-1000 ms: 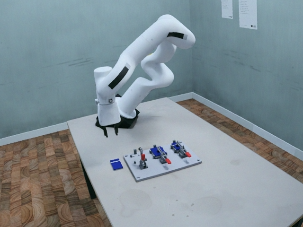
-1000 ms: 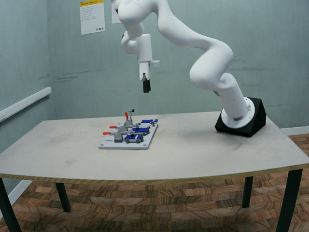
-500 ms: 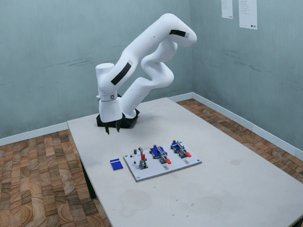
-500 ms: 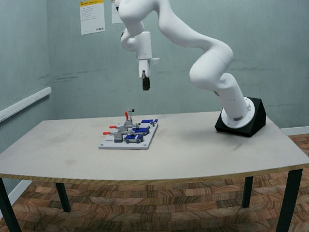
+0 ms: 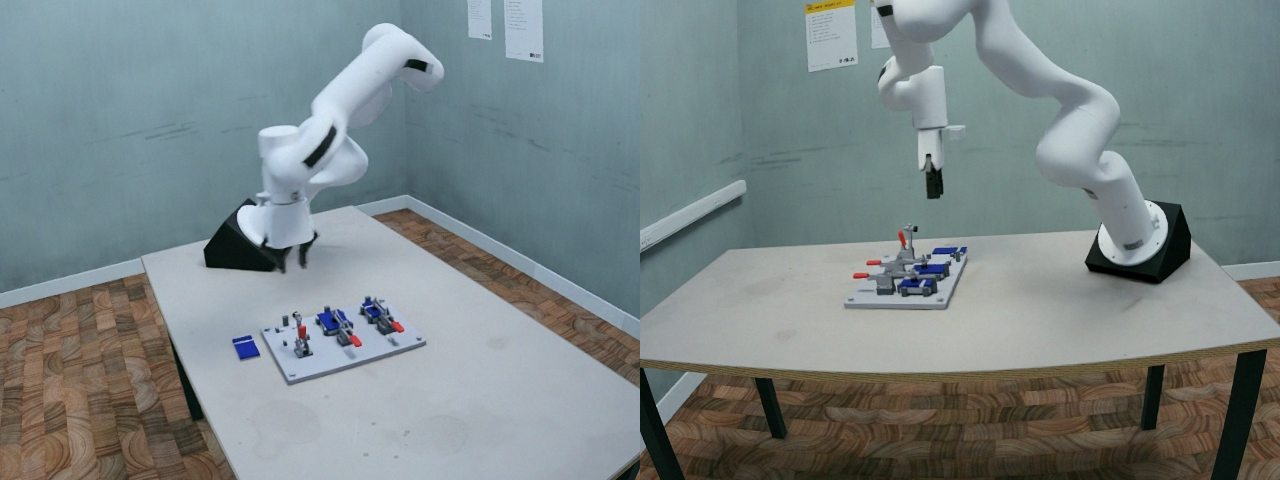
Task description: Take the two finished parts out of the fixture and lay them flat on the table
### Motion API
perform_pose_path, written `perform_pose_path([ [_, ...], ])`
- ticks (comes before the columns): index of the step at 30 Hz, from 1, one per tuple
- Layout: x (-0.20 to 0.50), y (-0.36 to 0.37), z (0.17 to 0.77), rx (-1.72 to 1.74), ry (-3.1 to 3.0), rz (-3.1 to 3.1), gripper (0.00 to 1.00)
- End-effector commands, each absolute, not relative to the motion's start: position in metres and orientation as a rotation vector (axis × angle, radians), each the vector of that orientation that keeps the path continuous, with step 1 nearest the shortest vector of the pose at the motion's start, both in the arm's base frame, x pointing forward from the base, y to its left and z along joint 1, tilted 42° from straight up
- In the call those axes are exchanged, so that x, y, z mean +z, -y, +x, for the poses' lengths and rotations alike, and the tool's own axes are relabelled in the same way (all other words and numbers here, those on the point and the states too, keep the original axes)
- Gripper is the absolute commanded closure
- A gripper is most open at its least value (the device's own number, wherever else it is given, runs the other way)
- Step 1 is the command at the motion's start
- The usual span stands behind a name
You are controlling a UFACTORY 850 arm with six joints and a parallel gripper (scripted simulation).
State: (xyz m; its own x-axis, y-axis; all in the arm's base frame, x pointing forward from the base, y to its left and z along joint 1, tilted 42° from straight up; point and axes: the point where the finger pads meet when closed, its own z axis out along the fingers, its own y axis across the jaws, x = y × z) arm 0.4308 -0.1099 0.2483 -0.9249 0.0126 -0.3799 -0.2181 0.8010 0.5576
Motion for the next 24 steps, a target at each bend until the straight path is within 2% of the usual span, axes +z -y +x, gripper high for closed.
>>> perform_pose_path([
  [1, 0.29, 0.056, 0.417, 0.859, -2.624, -0.148, 0.52],
  [3, 0.29, 0.056, 0.417, 0.859, -2.624, -0.148, 0.52],
  [4, 0.31, 0.027, 0.409, 0.859, -2.624, -0.148, 0.52],
  [11, 0.354, -0.037, 0.392, 0.859, -2.624, -0.148, 0.52],
  [24, 0.36, -0.044, 0.39, 0.859, -2.624, -0.148, 0.52],
])
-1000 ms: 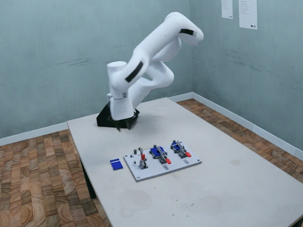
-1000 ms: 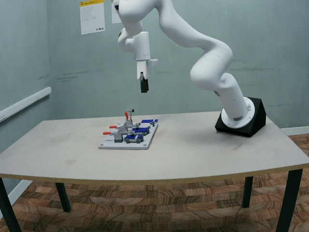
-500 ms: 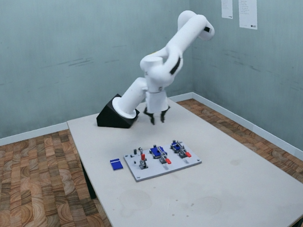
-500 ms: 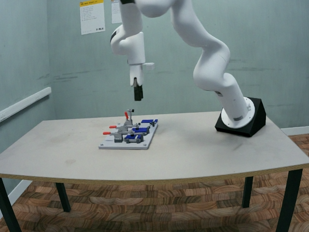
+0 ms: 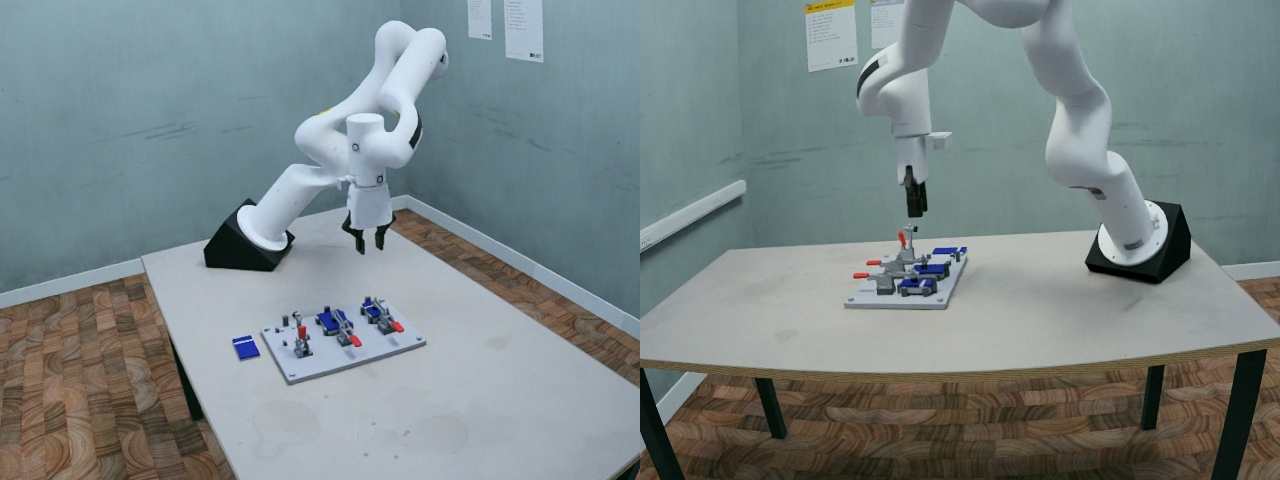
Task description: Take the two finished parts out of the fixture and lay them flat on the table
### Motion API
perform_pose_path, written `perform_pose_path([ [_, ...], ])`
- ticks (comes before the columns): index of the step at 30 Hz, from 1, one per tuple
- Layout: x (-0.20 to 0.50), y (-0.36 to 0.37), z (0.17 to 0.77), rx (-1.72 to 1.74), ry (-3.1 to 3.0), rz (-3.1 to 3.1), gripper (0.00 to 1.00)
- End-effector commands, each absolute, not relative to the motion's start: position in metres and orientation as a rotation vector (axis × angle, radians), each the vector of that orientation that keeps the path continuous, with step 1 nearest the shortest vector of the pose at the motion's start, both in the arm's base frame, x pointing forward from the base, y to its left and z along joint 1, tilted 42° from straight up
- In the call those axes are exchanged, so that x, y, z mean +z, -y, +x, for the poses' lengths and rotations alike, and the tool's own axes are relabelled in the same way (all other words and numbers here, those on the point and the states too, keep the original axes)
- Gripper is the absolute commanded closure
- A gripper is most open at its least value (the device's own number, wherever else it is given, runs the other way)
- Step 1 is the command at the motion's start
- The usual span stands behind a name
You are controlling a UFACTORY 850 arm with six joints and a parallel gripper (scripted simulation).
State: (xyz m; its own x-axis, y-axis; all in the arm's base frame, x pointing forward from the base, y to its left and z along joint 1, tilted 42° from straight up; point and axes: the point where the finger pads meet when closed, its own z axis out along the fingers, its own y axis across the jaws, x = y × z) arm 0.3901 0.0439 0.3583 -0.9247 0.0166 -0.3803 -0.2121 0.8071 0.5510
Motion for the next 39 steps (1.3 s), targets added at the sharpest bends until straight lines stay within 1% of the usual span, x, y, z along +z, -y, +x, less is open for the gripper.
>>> perform_pose_path([
  [1, 0.36, -0.044, 0.39, 0.859, -2.624, -0.148, 0.52],
  [18, 0.358, -0.046, 0.391, 0.859, -2.624, -0.148, 0.52],
  [28, 0.329, -0.069, 0.404, 0.859, -2.624, -0.148, 0.52],
  [39, 0.315, -0.08, 0.409, 0.859, -2.624, -0.148, 0.52],
])
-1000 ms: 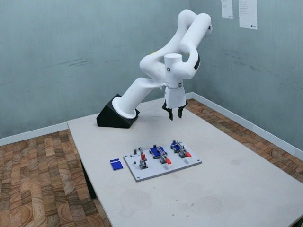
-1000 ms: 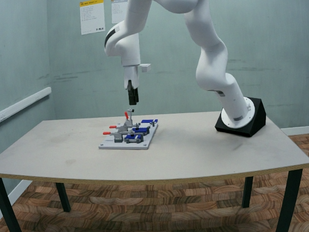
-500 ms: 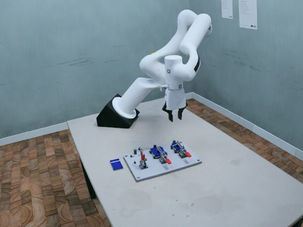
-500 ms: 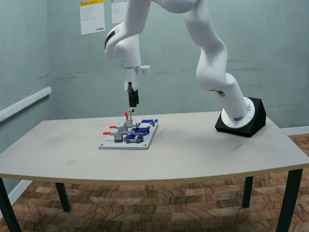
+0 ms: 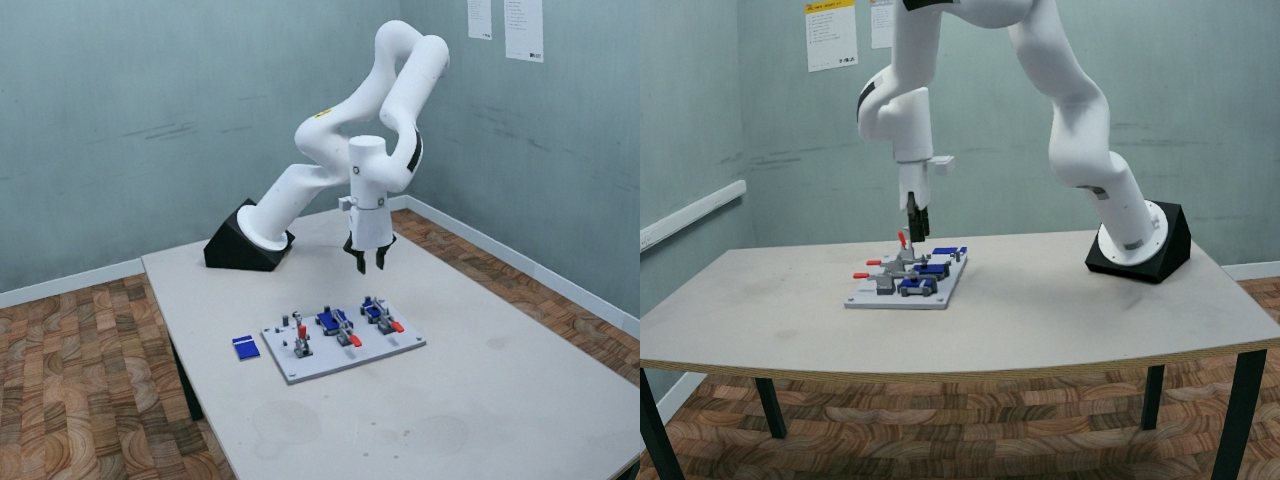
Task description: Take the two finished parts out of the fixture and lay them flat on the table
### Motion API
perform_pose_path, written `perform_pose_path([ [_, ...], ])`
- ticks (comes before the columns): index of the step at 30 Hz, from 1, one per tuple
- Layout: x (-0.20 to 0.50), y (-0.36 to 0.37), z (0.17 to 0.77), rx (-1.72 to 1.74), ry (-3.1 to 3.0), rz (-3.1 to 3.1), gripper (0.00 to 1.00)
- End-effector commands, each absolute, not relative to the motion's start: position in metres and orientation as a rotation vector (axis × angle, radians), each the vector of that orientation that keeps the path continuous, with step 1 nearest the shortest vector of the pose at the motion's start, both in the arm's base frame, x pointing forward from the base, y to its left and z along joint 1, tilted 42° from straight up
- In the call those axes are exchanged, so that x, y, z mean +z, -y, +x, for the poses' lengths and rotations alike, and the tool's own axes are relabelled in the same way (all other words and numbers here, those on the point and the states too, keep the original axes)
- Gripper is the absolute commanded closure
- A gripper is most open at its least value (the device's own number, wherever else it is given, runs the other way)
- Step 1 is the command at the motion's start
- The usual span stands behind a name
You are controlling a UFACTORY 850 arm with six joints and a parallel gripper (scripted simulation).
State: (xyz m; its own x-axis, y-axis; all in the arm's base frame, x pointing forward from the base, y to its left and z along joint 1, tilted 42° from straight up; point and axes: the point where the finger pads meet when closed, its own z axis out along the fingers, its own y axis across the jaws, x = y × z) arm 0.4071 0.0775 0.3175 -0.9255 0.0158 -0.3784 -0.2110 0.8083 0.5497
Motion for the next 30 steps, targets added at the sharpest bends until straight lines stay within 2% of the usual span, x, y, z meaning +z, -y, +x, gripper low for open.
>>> perform_pose_path([
  [1, 0.315, -0.08, 0.409, 0.859, -2.624, -0.148, 0.52],
  [12, 0.321, -0.08, 0.424, 0.859, -2.624, -0.148, 0.52],
  [30, 0.362, -0.078, 0.523, 0.859, -2.624, -0.148, 0.52],
])
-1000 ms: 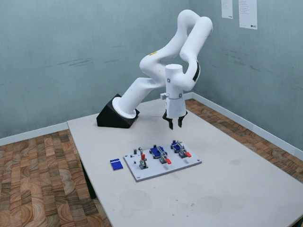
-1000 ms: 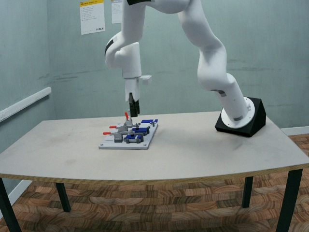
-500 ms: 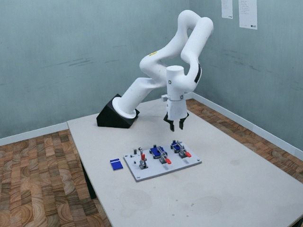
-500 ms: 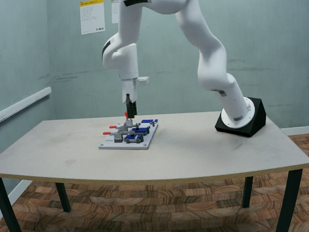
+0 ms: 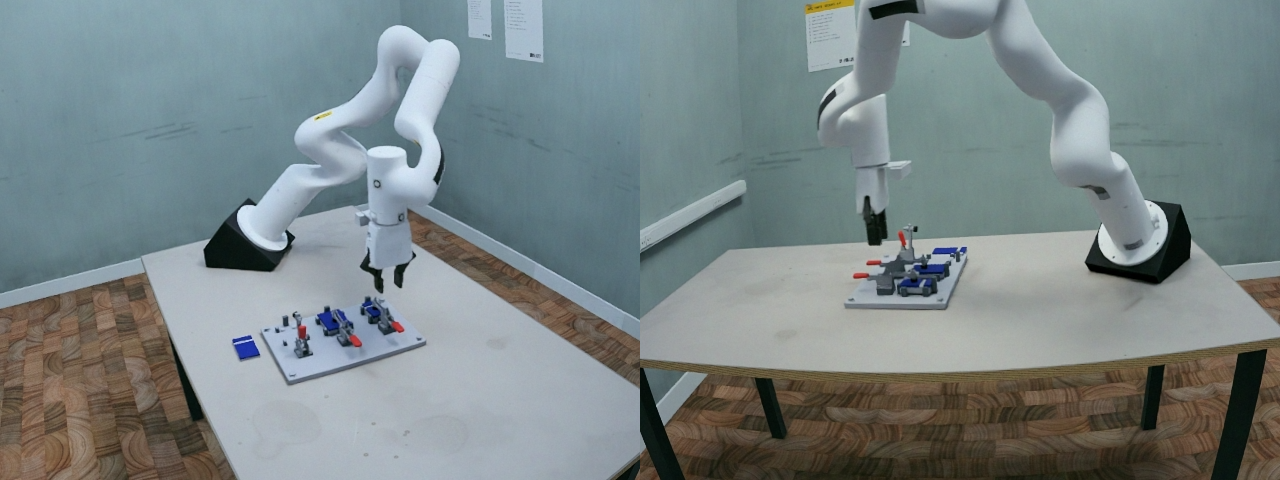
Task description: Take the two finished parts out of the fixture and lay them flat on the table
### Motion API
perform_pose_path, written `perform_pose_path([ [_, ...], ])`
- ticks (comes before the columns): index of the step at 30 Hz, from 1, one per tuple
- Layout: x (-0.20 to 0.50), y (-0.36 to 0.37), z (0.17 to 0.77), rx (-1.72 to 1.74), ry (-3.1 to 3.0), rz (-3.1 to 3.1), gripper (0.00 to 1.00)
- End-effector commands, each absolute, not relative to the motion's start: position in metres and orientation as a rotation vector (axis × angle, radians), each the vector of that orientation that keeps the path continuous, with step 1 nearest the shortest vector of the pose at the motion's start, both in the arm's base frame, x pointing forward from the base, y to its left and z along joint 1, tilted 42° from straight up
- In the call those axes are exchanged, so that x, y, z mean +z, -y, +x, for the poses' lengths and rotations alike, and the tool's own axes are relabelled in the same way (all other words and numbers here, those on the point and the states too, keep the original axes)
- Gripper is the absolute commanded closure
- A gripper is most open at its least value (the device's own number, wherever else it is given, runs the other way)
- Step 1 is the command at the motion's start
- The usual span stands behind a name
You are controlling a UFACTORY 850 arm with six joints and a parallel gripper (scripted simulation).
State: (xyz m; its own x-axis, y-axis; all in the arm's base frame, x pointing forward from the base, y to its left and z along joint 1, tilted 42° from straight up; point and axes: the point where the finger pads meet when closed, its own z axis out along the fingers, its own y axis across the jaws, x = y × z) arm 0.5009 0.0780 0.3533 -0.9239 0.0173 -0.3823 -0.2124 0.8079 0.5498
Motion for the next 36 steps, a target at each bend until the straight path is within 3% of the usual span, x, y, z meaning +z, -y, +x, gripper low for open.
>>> perform_pose_path([
  [1, 0.364, -0.078, 0.528, 0.859, -2.624, -0.148, 0.52],
  [36, 0.337, -0.104, 0.56, 0.859, -2.624, -0.148, 0.52],
])
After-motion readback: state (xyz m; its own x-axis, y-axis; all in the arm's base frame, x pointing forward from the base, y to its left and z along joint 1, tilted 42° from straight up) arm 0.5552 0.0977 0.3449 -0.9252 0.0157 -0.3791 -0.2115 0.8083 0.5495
